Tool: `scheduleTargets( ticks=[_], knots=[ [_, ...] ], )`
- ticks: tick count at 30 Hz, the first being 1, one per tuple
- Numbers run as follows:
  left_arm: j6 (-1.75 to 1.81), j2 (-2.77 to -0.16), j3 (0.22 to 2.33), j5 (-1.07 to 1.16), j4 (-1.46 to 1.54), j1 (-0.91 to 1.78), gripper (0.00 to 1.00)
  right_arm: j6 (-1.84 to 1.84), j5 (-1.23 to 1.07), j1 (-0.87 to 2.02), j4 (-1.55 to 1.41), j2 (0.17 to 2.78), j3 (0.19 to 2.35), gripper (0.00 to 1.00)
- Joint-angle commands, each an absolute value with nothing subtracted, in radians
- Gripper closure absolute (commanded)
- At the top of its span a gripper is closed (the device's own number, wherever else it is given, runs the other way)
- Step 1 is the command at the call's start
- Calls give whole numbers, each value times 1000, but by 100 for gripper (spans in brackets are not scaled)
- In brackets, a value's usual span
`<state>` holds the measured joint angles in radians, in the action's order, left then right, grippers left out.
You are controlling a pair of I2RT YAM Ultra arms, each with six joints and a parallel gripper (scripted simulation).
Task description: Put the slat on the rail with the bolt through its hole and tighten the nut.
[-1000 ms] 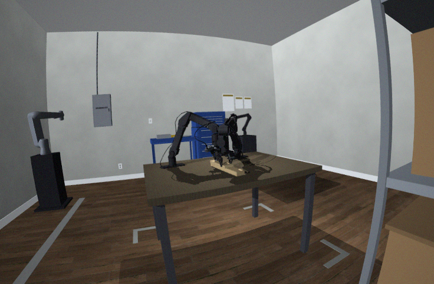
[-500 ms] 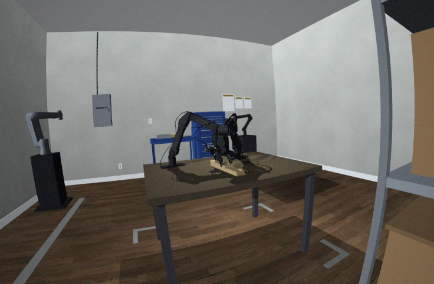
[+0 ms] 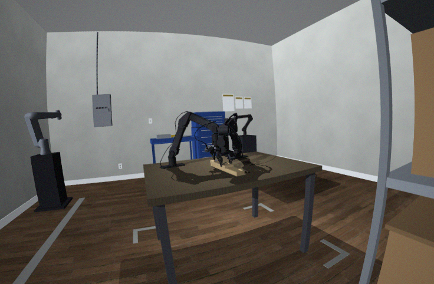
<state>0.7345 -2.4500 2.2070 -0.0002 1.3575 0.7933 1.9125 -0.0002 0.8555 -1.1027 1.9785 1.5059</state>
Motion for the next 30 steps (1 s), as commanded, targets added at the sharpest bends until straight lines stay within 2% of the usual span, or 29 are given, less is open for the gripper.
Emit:
scheduleTargets(
  ticks=[1, 6, 10, 12, 30],
  knots=[
    [735, -2441, 2211, 0, 1357, 793, 28, 1912, 0, 855, -1102, 1972, 1510, 66],
    [735, -2441, 2211, 0, 1357, 793, 28, 1858, 1, 856, -1102, 1972, 1511, 66],
    [735, -2441, 2211, 0, 1357, 793, 28, 1568, 11, 860, -1104, 1970, 1511, 66],
    [735, -2441, 2211, 0, 1357, 793, 28, 1568, 11, 860, -1104, 1970, 1511, 66],
    [735, -2441, 2211, 0, 1357, 793, 28, 681, 11, 860, -1111, 1965, 1515, 66]
  ],
)
